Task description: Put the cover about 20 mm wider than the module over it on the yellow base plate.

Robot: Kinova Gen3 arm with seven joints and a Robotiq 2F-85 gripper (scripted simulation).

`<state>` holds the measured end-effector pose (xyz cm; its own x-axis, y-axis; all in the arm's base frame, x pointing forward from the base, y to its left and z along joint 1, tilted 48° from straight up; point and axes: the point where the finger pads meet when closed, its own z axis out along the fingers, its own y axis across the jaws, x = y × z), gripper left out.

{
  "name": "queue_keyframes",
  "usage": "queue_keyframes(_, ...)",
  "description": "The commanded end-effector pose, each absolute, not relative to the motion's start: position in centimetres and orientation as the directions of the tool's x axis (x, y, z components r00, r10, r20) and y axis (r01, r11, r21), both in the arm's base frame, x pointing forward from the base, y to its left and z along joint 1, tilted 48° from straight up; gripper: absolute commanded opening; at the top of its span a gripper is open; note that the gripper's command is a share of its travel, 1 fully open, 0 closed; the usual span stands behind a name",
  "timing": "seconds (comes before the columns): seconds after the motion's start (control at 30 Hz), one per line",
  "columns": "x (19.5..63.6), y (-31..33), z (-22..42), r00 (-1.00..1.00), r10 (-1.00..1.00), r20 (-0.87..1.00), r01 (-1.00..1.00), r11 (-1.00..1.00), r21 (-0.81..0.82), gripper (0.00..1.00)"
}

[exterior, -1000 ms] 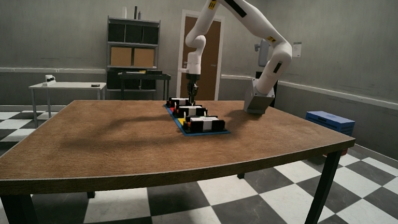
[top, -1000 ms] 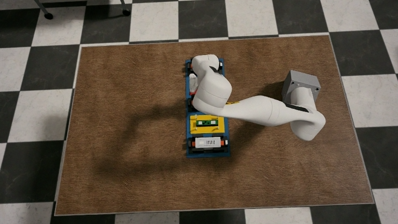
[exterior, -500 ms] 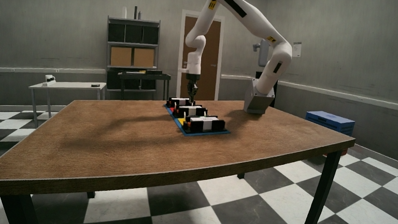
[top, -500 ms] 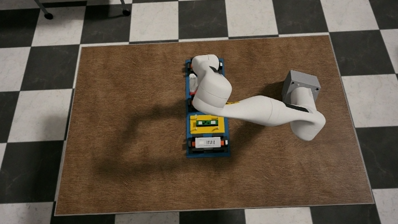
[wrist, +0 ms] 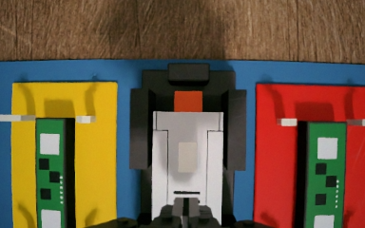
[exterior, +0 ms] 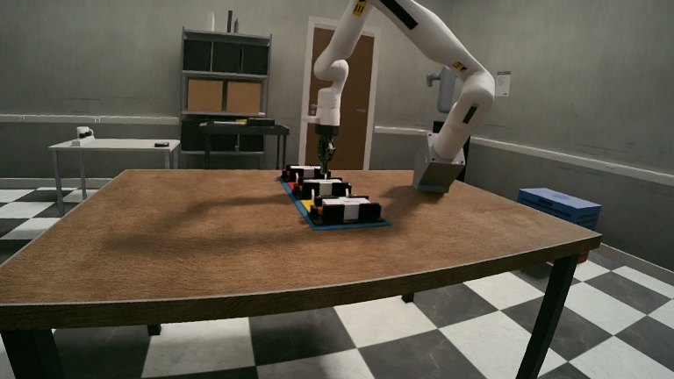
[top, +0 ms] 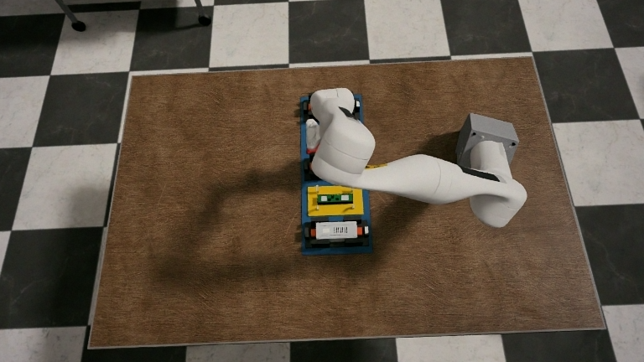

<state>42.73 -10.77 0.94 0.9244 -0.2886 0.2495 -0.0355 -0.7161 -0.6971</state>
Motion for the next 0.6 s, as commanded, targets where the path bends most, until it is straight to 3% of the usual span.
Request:
queue_keyframes(0.0,42.74,-10.86,0.97,0.924,-0.29,0.25,-0.036,-0.717,-0.696,0.0)
queue_keyframes(0.53,42.74,-10.86,0.97,0.924,-0.29,0.25,-0.036,-0.717,-0.696,0.0)
queue_keyframes(0.57,42.74,-10.86,0.97,0.924,-0.29,0.25,-0.036,-0.717,-0.696,1.0)
